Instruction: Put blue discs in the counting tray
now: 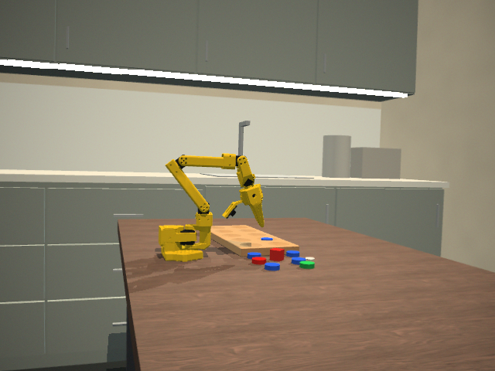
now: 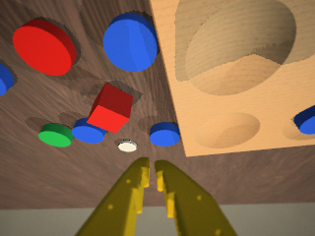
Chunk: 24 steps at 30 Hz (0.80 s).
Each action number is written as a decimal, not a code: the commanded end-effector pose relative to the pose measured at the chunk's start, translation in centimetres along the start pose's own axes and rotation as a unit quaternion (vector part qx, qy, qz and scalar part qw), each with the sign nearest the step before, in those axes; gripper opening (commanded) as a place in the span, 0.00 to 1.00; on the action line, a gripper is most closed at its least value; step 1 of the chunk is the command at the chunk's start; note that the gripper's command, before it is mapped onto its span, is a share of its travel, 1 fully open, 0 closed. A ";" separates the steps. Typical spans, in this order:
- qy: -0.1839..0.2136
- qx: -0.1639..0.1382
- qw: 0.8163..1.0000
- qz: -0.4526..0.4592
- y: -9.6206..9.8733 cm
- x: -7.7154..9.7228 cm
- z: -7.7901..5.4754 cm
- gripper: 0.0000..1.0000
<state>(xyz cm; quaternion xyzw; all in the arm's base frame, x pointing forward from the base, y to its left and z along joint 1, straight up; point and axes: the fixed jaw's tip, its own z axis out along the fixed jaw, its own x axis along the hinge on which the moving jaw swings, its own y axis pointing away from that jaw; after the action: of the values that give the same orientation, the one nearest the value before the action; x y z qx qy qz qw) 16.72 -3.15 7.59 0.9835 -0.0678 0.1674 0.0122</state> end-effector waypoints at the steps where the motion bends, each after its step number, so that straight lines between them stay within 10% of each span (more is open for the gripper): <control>1: -0.010 0.031 0.990 -0.135 4.5 -0.2 3.1 0.00; 24: -0.010 0.031 0.990 -0.135 4.5 0.0 0.3 0.00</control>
<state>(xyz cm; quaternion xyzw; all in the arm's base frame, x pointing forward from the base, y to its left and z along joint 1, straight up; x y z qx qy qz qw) 16.72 -3.15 7.59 0.9835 -0.0678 0.1674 0.0122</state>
